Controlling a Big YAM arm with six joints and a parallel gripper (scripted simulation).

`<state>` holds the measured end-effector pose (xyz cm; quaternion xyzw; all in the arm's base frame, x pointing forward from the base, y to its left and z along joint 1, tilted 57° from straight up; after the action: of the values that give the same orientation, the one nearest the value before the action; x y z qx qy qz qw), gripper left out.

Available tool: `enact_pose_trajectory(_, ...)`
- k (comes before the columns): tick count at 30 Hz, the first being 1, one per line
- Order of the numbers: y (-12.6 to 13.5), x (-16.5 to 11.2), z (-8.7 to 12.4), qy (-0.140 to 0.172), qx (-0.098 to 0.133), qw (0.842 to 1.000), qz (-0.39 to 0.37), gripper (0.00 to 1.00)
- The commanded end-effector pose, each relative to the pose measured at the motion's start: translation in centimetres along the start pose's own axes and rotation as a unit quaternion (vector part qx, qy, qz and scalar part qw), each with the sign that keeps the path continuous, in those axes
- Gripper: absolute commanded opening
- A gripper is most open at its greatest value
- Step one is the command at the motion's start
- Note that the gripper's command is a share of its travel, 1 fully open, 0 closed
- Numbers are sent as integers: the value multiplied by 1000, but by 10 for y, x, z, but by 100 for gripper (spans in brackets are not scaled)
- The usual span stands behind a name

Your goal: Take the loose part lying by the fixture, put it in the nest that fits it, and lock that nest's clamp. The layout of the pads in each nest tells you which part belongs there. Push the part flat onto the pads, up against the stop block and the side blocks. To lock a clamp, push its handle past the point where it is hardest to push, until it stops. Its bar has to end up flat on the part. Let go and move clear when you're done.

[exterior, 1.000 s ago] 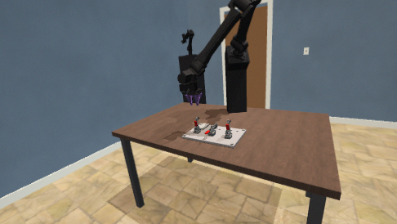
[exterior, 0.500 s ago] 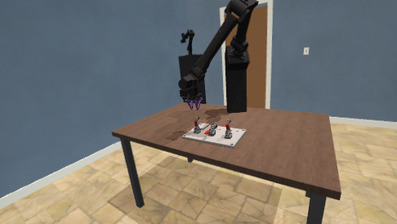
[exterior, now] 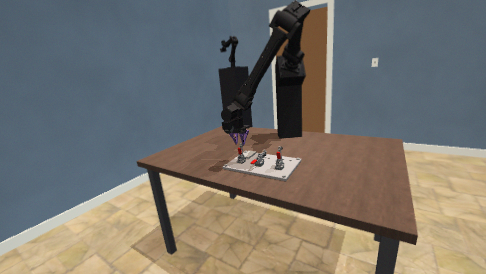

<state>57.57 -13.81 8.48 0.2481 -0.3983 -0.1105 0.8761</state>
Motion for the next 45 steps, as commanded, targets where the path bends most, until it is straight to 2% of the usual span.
enact_pose_trajectory(1,6,10,-13,-11,4,1000,3,45)
enact_pose_trajectory(6,6,10,-21,-10,4,1000,3,45)
enact_pose_trajectory(9,16,23,-13,-23,6,1000,13,45)
enact_pose_trajectory(12,9,22,-11,-23,3,1000,8,45)
enact_pose_trajectory(27,9,21,-12,-23,3,1000,9,45)
enact_pose_trajectory(31,9,18,-16,-19,4,1000,7,45)
enact_pose_trajectory(33,6,10,-25,-10,4,1000,3,45)
enact_pose_trajectory(45,7,11,-54,-10,4,1000,3,45)
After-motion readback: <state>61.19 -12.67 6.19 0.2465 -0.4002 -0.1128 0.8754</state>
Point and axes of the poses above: the point where the finger pads meet when closed, its own z axis back along the fingers, its own y axis across the jaws, x = y × z, the point moved 2 cm from there along z, back along the fingers, and after that the axes turned 6 degrees about -z, right-handed, at the moved point
